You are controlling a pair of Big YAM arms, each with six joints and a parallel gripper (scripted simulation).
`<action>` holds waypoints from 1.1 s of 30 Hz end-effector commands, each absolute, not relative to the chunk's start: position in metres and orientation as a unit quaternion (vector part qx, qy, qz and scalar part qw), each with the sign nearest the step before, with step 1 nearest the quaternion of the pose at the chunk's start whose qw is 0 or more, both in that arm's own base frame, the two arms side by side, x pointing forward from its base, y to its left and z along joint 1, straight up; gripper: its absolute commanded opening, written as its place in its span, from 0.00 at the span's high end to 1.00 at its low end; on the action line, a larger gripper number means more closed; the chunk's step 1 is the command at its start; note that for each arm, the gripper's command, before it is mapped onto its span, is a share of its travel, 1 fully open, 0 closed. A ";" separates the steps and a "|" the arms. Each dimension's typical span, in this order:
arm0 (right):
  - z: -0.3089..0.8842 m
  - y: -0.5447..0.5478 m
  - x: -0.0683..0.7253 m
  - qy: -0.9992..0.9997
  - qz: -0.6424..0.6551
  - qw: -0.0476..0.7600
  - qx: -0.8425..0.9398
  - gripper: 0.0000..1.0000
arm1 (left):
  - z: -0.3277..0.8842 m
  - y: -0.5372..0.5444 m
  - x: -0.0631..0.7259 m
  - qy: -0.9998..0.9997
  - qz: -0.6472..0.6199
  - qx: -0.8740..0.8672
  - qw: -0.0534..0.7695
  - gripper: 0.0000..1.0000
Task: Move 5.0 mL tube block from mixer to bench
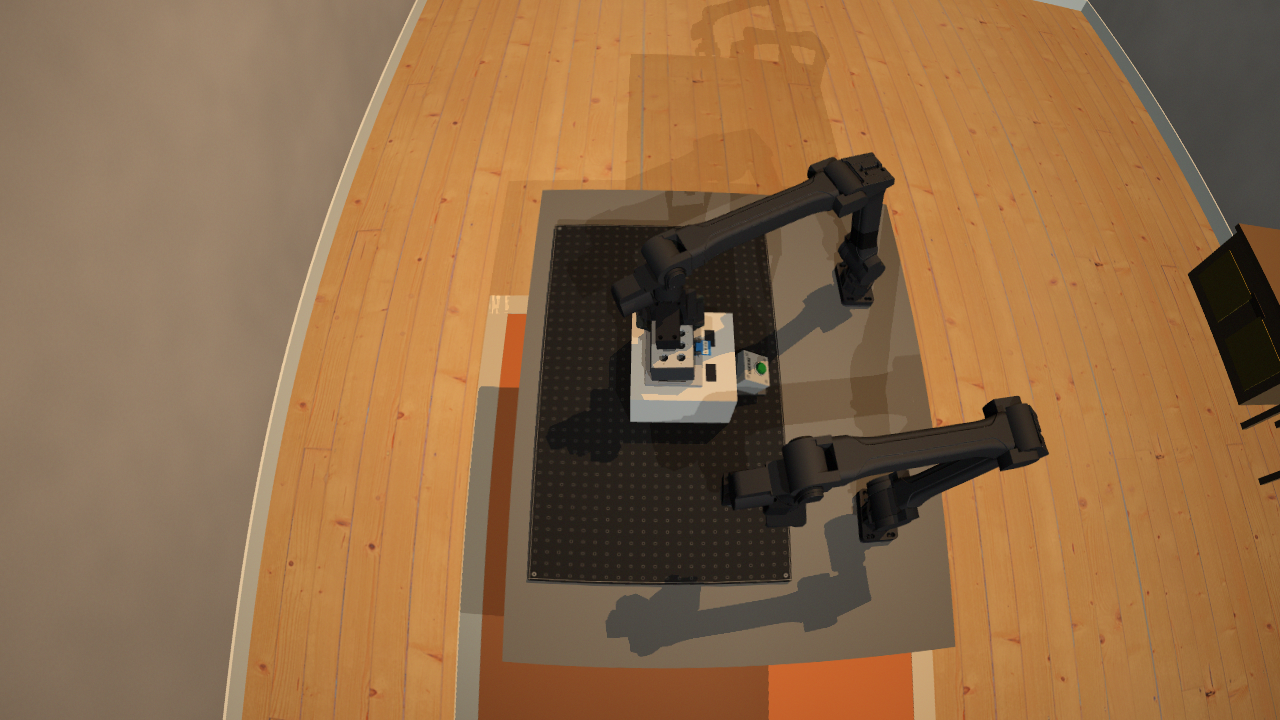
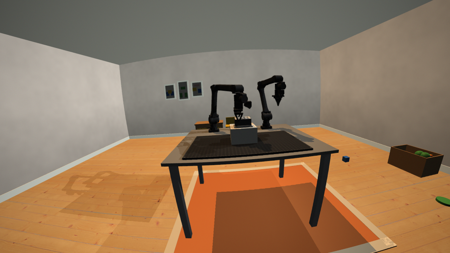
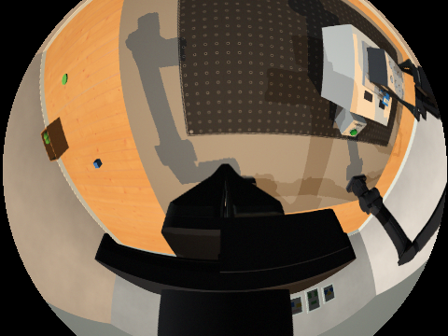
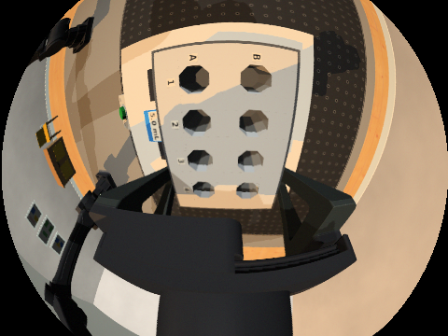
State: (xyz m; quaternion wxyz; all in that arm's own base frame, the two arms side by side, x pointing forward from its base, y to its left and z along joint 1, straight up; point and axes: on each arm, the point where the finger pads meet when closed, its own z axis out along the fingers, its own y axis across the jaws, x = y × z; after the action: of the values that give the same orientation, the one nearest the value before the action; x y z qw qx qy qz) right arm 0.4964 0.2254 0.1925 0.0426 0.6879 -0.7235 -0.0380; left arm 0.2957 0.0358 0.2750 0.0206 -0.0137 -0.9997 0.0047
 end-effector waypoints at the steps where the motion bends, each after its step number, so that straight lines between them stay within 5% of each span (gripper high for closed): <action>1: 0.218 0.247 0.510 -0.718 -0.032 0.007 0.695 1.00 | 0.272 0.034 0.300 -0.999 0.005 -0.021 0.028 1.00; 33: 0.216 0.245 0.509 -0.720 -0.032 0.011 0.693 1.00 | 0.279 0.034 0.296 -1.000 0.003 -0.021 0.015 1.00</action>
State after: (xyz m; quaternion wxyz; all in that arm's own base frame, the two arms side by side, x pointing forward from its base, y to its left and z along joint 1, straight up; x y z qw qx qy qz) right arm 0.4972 0.2258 0.1926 0.0421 0.6880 -0.7235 -0.0378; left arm 0.2955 0.0357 0.2755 0.0197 -0.0137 -0.9997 0.0046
